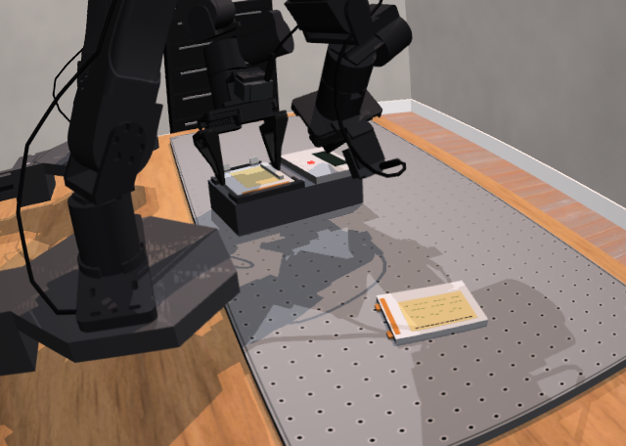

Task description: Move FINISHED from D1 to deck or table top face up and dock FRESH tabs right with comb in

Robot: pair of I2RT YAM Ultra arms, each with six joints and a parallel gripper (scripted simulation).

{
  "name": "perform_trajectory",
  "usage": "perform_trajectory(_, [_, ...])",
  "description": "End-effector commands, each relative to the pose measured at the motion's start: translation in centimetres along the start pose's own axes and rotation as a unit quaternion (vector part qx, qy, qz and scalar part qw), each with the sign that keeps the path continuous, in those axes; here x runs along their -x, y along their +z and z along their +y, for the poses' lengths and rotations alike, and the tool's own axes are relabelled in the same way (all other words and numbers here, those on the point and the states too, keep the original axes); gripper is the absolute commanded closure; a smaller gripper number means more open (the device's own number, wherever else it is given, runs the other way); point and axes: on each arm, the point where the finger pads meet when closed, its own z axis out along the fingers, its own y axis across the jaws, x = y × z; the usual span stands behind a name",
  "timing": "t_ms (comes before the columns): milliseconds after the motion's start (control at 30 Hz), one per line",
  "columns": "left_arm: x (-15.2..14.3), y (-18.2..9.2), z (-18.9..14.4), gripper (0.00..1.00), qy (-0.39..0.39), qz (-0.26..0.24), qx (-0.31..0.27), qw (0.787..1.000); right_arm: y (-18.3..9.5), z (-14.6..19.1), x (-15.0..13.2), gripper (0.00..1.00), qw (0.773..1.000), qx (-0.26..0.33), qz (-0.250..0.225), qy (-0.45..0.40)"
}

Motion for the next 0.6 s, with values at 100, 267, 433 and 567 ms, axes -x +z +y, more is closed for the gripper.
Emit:
perform_trajectory(100, [0.38,-0.15,0.23,1.0,0.001,-0.006,0.004,1.0,-1.09,0.54,-0.93,1.0,1.0,0.011,0.011,-0.008])
perform_trajectory(267, [0.38,-0.15,0.23,1.0,0.001,-0.006,0.004,1.0,-1.09,0.54,-0.93,1.0,1.0,0.011,0.011,-0.008])
perform_trajectory(433, [0.38,-0.15,0.23,1.0,0.001,-0.006,0.004,1.0,-1.15,0.85,-1.17,1.0,1.0,0.018,0.014,-0.013])
perform_trajectory(567, [0.38,-0.15,0.23,1.0,0.001,-0.006,0.004,1.0,-1.18,1.04,-1.31,1.0,1.0,0.018,0.014,-0.013])
